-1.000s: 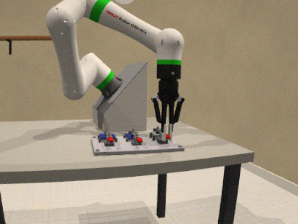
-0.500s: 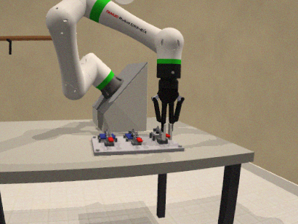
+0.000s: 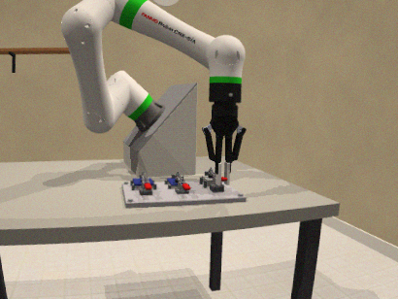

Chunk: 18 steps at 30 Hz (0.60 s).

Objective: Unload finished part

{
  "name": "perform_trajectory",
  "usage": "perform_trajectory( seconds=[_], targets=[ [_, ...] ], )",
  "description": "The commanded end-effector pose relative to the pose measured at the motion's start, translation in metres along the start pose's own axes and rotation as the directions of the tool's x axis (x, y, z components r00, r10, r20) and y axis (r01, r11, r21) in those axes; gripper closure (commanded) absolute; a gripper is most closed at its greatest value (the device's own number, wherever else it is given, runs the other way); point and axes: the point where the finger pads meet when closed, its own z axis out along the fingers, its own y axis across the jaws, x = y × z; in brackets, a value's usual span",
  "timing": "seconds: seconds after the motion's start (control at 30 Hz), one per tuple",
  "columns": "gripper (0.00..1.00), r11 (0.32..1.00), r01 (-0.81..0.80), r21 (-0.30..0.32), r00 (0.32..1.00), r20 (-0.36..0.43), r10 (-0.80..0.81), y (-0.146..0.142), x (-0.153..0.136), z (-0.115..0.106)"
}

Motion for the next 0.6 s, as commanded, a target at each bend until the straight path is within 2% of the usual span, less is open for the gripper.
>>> perform_trajectory(
  seconds=[0.0,0.57],
  targets=[
    [0.89,1.000,0.000,0.000,1.000,0.000,0.000,-0.0002,-0.0009,-0.0019],
    [0.89,1.000,0.000,0.000,1.000,0.000,0.000,-0.0002,-0.0083,-0.0113]
  ],
)
